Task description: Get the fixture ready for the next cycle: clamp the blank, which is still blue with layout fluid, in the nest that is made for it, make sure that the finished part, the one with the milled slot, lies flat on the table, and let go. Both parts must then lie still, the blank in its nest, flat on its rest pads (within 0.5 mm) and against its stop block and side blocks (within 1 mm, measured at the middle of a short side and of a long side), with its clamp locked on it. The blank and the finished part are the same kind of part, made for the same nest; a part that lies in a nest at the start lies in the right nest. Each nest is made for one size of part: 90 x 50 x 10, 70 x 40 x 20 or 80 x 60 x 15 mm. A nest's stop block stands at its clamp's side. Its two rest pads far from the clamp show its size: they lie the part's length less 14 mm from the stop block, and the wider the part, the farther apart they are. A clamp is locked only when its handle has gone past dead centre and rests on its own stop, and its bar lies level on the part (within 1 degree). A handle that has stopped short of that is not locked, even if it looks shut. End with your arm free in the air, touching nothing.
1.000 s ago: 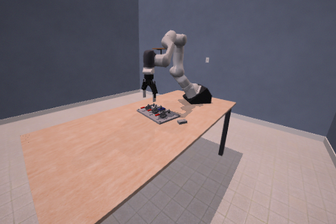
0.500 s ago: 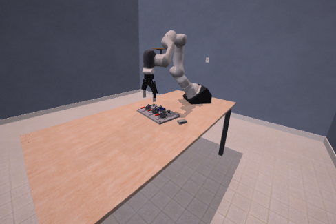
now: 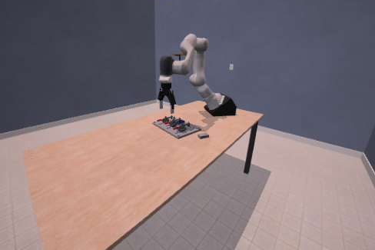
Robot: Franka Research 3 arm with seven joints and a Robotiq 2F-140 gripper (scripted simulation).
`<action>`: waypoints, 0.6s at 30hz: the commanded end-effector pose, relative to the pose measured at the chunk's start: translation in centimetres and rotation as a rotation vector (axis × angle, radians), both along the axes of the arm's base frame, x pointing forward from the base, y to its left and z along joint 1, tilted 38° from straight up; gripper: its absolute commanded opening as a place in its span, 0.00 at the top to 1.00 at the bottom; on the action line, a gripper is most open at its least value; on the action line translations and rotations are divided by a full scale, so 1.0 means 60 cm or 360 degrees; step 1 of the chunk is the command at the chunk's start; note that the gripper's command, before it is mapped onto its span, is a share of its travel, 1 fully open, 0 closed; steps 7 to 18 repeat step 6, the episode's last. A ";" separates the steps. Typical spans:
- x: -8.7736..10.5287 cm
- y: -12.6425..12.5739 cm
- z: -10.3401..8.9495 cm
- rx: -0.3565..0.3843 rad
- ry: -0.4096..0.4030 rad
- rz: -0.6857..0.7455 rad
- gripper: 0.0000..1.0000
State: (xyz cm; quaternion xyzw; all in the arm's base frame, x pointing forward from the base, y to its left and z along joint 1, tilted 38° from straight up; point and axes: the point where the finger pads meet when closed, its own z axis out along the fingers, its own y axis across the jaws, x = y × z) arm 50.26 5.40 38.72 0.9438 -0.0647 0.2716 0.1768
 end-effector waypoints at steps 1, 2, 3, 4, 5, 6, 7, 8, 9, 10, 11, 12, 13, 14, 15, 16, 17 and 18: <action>0.000 0.001 0.002 -0.0004 0.0002 0.0007 0.00; 0.000 0.001 0.002 -0.0004 0.0002 0.0007 0.00; 0.000 0.001 0.002 -0.0004 0.0002 0.0007 0.00; 0.000 0.001 0.002 -0.0004 0.0002 0.0007 0.00; 0.000 0.001 0.002 -0.0004 0.0002 0.0007 0.00; 0.000 0.001 0.002 -0.0004 0.0002 0.0007 0.00; 0.000 0.001 0.002 -0.0004 0.0002 0.0007 0.00; 0.000 0.001 0.002 -0.0004 0.0002 0.0007 0.00; 0.000 0.001 0.002 -0.0004 0.0002 0.0007 0.00; 0.000 0.001 0.002 -0.0004 0.0002 0.0007 0.00; 0.000 0.001 0.002 -0.0004 0.0002 0.0007 0.00; 0.000 0.001 0.002 -0.0004 0.0002 0.0007 0.00; 0.000 0.001 0.002 -0.0004 0.0002 0.0007 0.00; 0.000 0.001 0.002 -0.0004 0.0002 0.0007 0.00; 0.000 0.001 0.002 -0.0004 0.0002 0.0007 0.00; 0.000 0.001 0.002 -0.0004 0.0002 0.0007 0.00; 0.000 0.001 0.002 -0.0004 0.0002 0.0007 0.00; 0.000 0.001 0.002 -0.0004 0.0002 0.0007 0.00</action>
